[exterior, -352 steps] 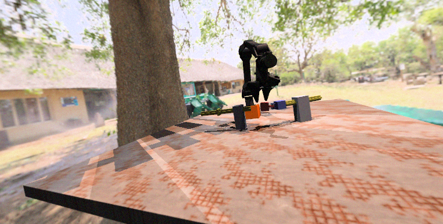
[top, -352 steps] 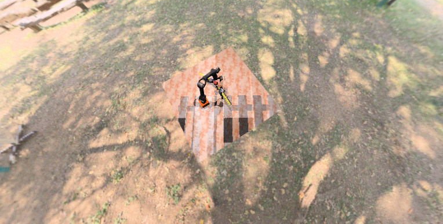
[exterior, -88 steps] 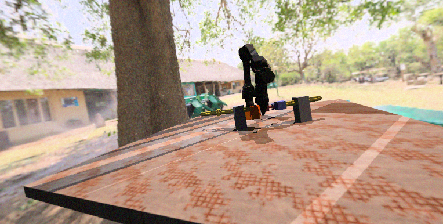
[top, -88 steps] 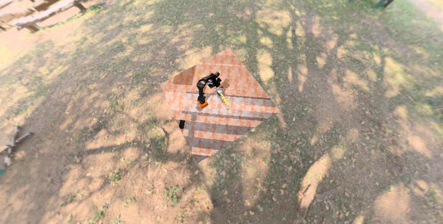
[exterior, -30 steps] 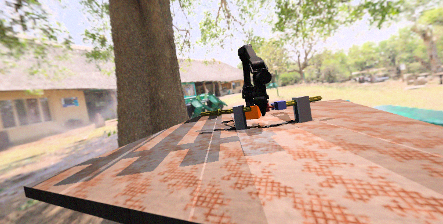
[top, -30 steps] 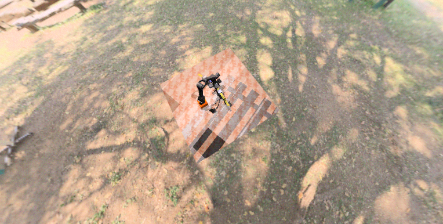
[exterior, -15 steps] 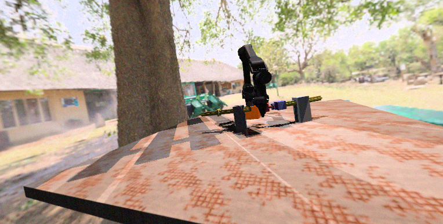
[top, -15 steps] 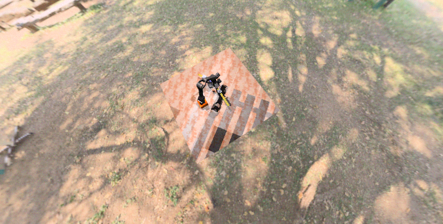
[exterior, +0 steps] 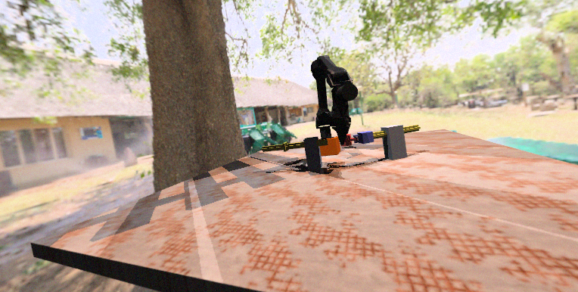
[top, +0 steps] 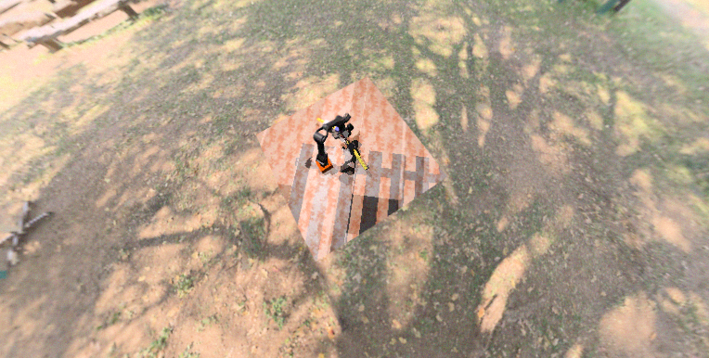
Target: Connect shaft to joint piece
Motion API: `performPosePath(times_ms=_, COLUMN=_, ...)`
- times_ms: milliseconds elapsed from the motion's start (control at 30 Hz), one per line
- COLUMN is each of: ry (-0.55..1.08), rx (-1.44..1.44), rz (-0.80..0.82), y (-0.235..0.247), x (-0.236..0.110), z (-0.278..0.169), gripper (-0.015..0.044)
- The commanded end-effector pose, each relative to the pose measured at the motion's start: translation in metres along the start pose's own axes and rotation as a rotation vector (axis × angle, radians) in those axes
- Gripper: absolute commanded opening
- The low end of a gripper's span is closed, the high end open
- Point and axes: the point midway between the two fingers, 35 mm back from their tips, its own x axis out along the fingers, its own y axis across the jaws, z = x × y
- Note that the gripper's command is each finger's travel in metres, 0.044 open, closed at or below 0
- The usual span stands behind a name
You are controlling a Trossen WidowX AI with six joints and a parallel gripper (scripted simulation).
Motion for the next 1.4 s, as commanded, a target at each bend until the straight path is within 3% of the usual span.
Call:
performPosePath(times_ms=0, ry=-0.002, rx=-0.07, rz=0.003, y=0.002, x=-0.007, z=0.0, gripper=0.044)
performPosePath(times_ms=1367, ry=0.053, rx=-1.494, rz=0.056, y=0.0, x=-0.132, z=0.009, gripper=0.044)
